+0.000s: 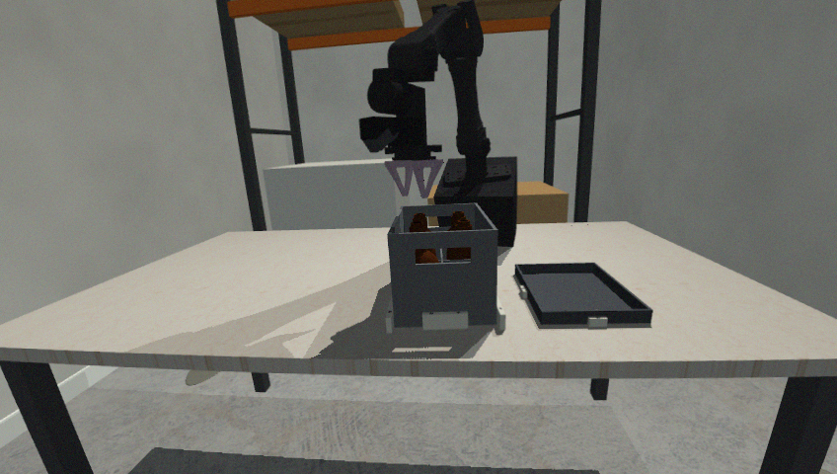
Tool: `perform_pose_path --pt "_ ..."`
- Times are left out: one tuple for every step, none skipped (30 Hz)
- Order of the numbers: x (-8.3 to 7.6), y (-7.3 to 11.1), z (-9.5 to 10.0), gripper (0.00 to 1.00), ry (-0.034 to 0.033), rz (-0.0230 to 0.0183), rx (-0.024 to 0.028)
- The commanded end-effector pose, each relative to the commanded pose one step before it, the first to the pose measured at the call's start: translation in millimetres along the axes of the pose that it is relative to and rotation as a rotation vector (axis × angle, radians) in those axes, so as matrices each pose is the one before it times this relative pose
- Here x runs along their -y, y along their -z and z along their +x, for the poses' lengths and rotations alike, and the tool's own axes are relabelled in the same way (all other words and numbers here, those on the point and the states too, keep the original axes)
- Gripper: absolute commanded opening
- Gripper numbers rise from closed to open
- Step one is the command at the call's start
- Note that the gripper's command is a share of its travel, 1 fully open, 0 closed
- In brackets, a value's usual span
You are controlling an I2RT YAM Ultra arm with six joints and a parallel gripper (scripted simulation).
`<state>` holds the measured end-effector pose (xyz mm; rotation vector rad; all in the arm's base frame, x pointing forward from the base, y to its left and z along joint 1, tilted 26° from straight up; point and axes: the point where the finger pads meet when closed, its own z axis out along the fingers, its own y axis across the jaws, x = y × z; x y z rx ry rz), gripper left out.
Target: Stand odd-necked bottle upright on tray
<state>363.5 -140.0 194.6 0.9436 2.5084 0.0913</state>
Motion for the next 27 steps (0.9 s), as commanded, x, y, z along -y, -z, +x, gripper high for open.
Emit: perform_pose_path --pt "0.69 21.49 -4.86 0.61 0.00226 -0.00572 0.02493" --pt "0.2 0.06 0.16 0.61 -0.00032 0.00094 -0.0023" --pt "0.0 0.0 0.0 0.61 0.0 0.0 0.0" --pt "0.0 0.0 0.0 0.61 0.0 0.0 0.0" --pt "1.04 -4.75 1.03 0.61 -0.00135 0.00567 -0.01406" --pt "-0.06 1.84 -0.27 0.61 0.0 -0.00092 0.00336" --pt "-0.18 1.34 -0.15 0.61 0.00024 -0.00086 0.00242" --pt "-0.27 0.83 -0.04 0.61 0.00019 -0.00075 0.00141" --pt "-0.24 0.44 0.02 0.61 0.00033 -0.00052 0.00069" --pt "-0.09 0.17 0.01 0.61 0.00008 -0.00019 0.00026" --pt "0.0 0.02 0.0 0.61 -0.0001 0.0 0.00004" --pt "0.0 0.0 0.0 0.61 0.0 0.0 0.0" --pt "0.0 0.0 0.0 0.61 0.0 0.0 0.0" --pt "0.0 0.0 0.0 0.61 0.0 0.0 0.0" --pt "0.0 0.0 0.0 0.61 0.0 0.0 0.0" --pt "0.0 0.0 0.0 0.61 0.0 0.0 0.0" --pt "0.0 0.0 0.0 0.61 0.0 0.0 0.0" --pt "0.0 0.0 0.0 0.61 0.0 0.0 0.0" --pt "0.0 0.0 0.0 0.61 0.0 0.0 0.0" --pt "0.0 0.0 0.0 0.61 0.0 0.0 0.0" --pt "0.0 0.0 0.0 0.61 0.0 0.0 0.0" --pt "0.0 0.0 0.0 0.61 0.0 0.0 0.0" --pt "-2.0 0.08 -6.07 0.0 0.00188 -0.00798 0.02439" --pt "-0.01 0.0 -0.02 0.0 -0.00028 -0.00002 0.00006" --pt "0.0 0.0 0.0 0.0 0.0 0.0 0.0" --pt "0.0 0.0 0.0 0.0 0.0 0.0 0.0" --pt "0.0 0.0 0.0 0.0 0.0 0.0 0.0"
